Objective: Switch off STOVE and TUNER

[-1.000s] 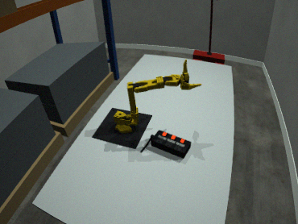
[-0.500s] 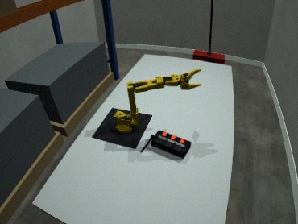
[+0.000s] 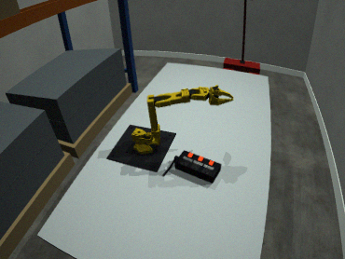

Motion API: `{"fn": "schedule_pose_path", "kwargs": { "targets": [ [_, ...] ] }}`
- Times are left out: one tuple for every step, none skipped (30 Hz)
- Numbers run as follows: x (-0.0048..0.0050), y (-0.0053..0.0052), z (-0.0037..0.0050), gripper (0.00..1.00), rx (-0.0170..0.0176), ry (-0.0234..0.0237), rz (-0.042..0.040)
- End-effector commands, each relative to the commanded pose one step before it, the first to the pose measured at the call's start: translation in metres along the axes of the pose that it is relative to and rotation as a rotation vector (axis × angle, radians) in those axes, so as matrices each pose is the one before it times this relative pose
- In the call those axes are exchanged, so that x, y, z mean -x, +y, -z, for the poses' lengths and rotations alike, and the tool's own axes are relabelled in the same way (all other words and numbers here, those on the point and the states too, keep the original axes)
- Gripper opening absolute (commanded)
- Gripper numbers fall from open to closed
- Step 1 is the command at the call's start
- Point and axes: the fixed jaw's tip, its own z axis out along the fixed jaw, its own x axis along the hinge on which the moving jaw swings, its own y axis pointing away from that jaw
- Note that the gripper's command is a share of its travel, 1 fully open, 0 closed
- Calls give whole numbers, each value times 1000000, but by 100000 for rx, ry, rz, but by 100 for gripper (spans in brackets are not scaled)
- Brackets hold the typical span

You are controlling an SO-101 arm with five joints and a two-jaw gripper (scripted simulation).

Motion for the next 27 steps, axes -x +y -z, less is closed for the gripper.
{"fn": "schedule_pose_path", "kwargs": {
  "targets": [
    [-7758, -399, 3991, 0, 1448, 2092, -5899],
    [-1468, 702, 367, 0, 557, 422, -1607],
    [-1566, 724, 390, 0, 585, 457, -1706],
    [-1664, 736, 416, 0, 609, 492, -1807],
    [-1765, 748, 440, 0, 634, 530, -1908],
    [-1864, 750, 466, 0, 655, 569, -2010],
    [0, 0, 0, 0, 0, 0, 0],
    [0, 0, 0, 0, 0, 0, 0],
    [-1967, 753, 491, 0, 676, 609, -2111],
    [-2068, 744, 518, 0, 693, 651, -2214],
    [-2172, 736, 544, 0, 710, 694, -2316],
    [-2273, 715, 571, 0, 722, 738, -2418],
    [-2376, 694, 597, 0, 734, 784, -2520],
    [-2474, 660, 624, 0, 741, 830, -2622],
    [-2575, 625, 650, 0, 748, 878, -2722],
    [-2671, 578, 677, 0, 748, 926, -2823],
    [-2768, 530, 703, 0, 748, 975, -2922],
    [-2858, 469, 730, 0, 743, 1023, -3020],
    [-2949, 406, 755, 0, 736, 1073, -3117],
    [-3033, 332, 782, 0, 723, 1122, -3213],
    [-3116, 255, 806, 0, 709, 1172, -3307],
    [-3191, 167, 832, 0, 690, 1219, -3400],
    [-3265, 77, 856, 0, 668, 1268, -3490],
    [0, 0, 0, 0, 0, 0, 0],
    [0, 0, 0, 0, 0, 0, 0],
    [-3329, -24, 881, 0, 641, 1314, -3579],
    [-3392, -126, 903, 0, 613, 1360, -3666]
  ]
}}
